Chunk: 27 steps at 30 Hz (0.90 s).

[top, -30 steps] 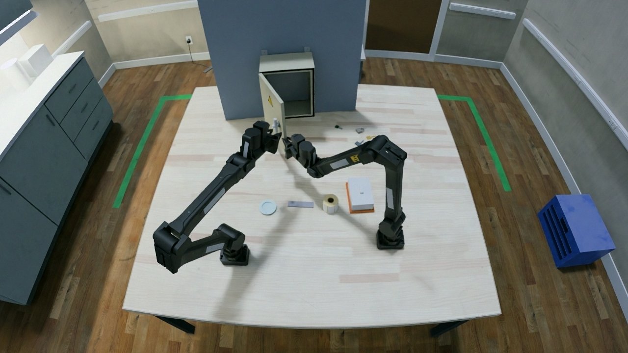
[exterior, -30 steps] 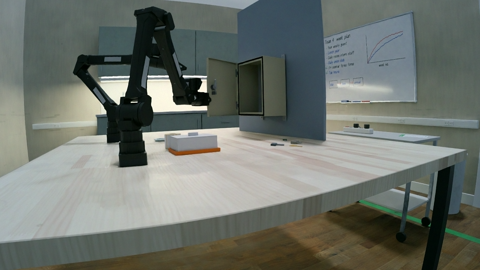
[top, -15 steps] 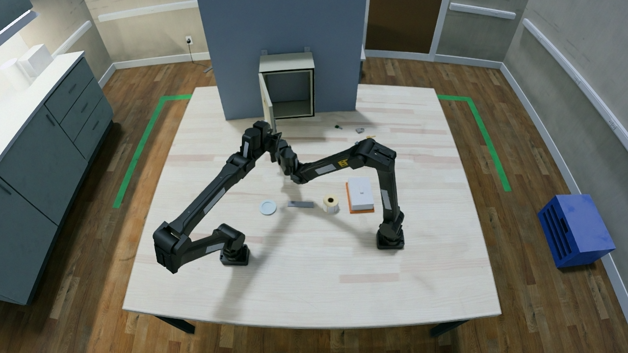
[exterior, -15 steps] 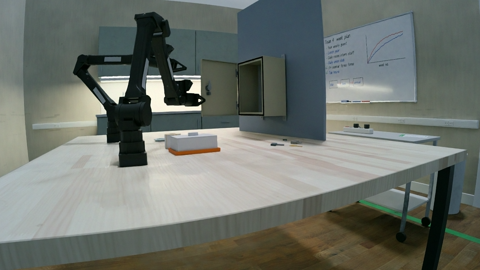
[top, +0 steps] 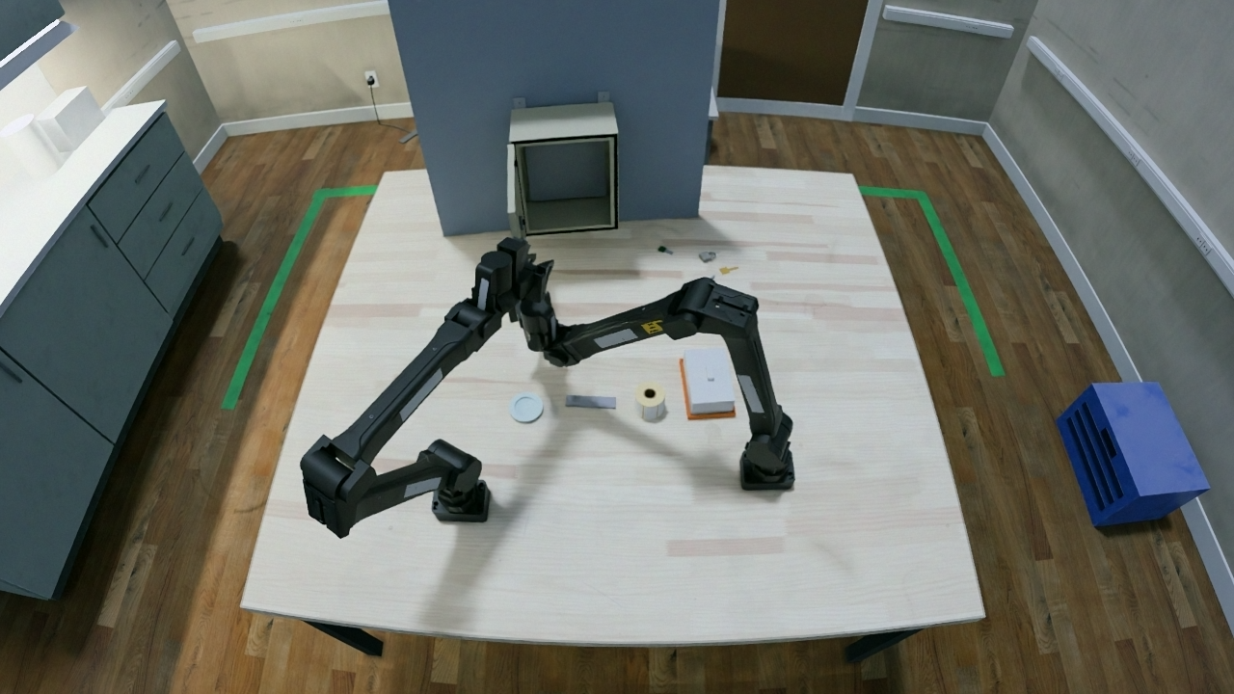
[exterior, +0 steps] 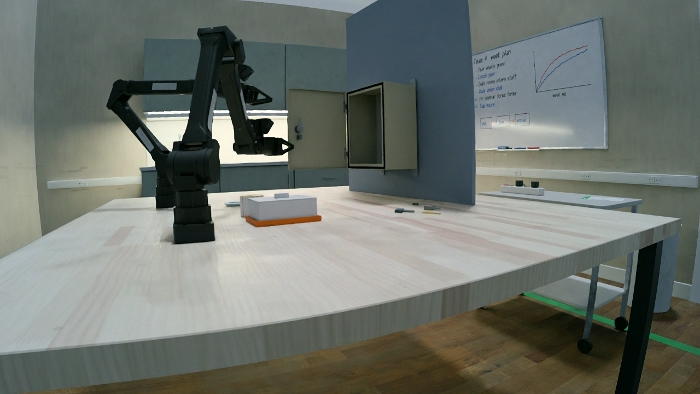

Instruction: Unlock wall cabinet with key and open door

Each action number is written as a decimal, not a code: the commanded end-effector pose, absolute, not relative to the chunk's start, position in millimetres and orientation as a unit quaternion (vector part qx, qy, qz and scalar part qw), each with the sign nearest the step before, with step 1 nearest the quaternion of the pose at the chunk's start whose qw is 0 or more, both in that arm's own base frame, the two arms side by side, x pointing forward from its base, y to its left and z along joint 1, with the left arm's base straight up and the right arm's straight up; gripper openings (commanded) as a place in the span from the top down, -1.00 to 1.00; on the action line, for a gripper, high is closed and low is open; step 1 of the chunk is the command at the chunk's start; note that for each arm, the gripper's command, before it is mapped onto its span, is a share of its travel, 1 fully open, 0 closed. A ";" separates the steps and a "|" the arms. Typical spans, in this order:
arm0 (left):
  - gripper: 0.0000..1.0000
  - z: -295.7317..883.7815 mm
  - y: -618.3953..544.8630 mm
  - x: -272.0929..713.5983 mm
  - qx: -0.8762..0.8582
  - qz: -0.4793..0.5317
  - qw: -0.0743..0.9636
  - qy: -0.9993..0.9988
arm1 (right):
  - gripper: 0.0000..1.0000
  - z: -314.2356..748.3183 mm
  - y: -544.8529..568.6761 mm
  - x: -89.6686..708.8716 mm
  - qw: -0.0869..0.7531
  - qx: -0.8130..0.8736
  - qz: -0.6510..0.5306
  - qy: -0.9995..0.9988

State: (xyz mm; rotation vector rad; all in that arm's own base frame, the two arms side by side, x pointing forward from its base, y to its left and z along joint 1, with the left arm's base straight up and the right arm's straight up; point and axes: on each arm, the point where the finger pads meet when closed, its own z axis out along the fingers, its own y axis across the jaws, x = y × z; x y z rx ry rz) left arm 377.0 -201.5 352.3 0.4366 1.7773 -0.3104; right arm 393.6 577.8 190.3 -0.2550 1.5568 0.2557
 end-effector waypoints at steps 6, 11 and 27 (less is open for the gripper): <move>0.13 373.4 -200.0 379.7 0.184 -0.136 0.615 0.754 | 0.62 197.7 586.6 401.0 0.702 -0.108 0.113 0.695; 0.13 373.4 -200.0 379.7 0.184 -0.136 0.615 0.754 | -0.51 194.9 580.5 397.9 0.700 -0.110 0.111 0.697; 0.13 373.4 -200.0 379.7 0.184 -0.136 0.615 0.754 | -0.80 160.6 565.8 408.3 0.623 -0.203 0.154 0.739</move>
